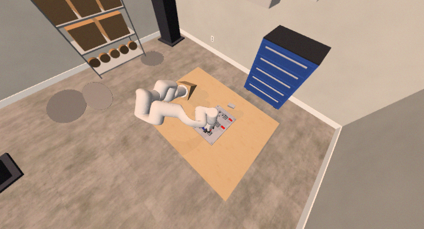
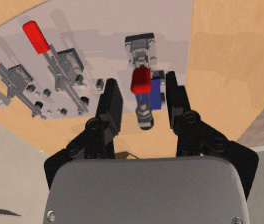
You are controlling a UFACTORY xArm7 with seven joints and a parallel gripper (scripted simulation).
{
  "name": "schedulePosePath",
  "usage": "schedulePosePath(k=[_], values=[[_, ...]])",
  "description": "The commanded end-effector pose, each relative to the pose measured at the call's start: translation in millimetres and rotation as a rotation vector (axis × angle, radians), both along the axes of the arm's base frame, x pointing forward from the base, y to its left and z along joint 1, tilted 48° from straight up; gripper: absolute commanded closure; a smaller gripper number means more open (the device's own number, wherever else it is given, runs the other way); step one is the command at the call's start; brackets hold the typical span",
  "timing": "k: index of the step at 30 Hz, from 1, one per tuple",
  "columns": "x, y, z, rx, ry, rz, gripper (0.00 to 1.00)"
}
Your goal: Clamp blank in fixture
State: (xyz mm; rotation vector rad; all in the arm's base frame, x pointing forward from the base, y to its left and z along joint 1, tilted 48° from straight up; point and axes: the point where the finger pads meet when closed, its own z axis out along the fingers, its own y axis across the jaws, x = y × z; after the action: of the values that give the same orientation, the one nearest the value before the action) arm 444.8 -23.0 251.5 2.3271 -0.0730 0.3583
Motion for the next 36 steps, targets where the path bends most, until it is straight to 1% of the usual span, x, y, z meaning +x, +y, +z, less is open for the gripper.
schedulePosePath(k=[1, 10, 21, 22, 36], values=[[1.2, 0.9, 0.3, 0.001, -0.003, 0.004, 0.53], [8.0, -15.1, -15.3, 0.001, -0.003, 0.004, 0.53], [8.4, -16.1, -16.3, 0.001, -0.003, 0.004, 0.53], [8.4, -16.1, -16.3, 0.001, -0.003, 0.004, 1.0], [8.4, -16.1, -16.3, 0.001, -0.003, 0.004, 1.0]])
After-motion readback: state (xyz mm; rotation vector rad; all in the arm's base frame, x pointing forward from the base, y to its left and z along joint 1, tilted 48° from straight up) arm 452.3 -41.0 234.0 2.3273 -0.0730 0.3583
